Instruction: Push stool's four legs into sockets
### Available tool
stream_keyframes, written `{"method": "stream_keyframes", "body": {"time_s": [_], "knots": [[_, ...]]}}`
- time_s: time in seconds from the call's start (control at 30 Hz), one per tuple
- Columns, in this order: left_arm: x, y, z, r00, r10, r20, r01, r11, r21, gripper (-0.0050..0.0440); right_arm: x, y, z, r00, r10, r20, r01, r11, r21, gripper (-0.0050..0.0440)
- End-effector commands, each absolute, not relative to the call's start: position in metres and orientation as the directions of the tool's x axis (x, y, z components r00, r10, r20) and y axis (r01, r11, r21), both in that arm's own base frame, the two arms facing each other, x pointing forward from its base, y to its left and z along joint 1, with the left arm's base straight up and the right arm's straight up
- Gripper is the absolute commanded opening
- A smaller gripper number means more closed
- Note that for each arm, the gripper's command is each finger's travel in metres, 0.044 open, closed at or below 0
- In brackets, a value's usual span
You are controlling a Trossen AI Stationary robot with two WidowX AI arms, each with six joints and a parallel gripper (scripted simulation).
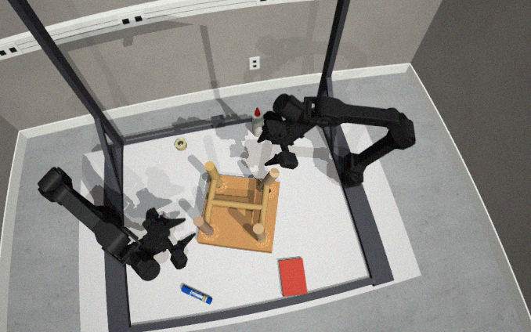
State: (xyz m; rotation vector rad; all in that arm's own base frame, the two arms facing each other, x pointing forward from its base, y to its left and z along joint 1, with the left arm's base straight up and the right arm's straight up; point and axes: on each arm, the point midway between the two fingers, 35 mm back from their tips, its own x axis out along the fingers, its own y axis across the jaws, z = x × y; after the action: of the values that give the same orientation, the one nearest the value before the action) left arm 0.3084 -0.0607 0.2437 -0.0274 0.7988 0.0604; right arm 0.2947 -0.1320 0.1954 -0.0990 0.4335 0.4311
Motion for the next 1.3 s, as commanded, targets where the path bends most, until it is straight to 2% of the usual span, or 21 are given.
{"method": "stream_keyframes", "body": {"time_s": [0.0, 0.23, 0.3, 0.63, 0.8, 1.1, 1.27], "knots": [[0.305, -0.088, 0.220, 0.684, 0.070, -0.726, -0.046, 0.998, 0.053, 0.0400, 0.291, -0.135, 0.193, 0.824, 0.382, -0.420, -0.421, 0.907, -0.002, 0.0260], [0.286, -0.100, 0.179, 0.637, 0.178, -0.750, -0.122, 0.984, 0.130, 0.0400, 0.307, -0.128, 0.182, 0.821, 0.381, -0.425, -0.420, 0.908, 0.002, 0.0260], [0.286, -0.100, 0.179, 0.637, 0.178, -0.750, -0.122, 0.984, 0.130, 0.0400, 0.307, -0.128, 0.182, 0.821, 0.381, -0.425, -0.420, 0.908, 0.002, 0.0260], [0.275, -0.088, 0.156, 0.581, 0.331, -0.744, -0.419, 0.905, 0.076, 0.0400, 0.345, -0.110, 0.163, 0.823, 0.380, -0.422, -0.419, 0.908, 0.001, 0.0259], [0.270, -0.081, 0.149, 0.557, 0.400, -0.728, -0.548, 0.836, 0.039, 0.0400, 0.350, -0.107, 0.160, 0.824, 0.380, -0.421, -0.418, 0.908, 0.001, 0.0236], [0.266, -0.075, 0.143, 0.537, 0.463, -0.705, -0.654, 0.756, -0.002, 0.0400, 0.351, -0.107, 0.163, 0.826, 0.380, -0.415, -0.420, 0.907, -0.006, 0.0208], [0.267, -0.075, 0.144, 0.539, 0.464, -0.703, -0.659, 0.752, -0.009, 0.0400, 0.350, -0.108, 0.163, 0.827, 0.379, -0.415, -0.420, 0.908, -0.008, 0.0137]]}}
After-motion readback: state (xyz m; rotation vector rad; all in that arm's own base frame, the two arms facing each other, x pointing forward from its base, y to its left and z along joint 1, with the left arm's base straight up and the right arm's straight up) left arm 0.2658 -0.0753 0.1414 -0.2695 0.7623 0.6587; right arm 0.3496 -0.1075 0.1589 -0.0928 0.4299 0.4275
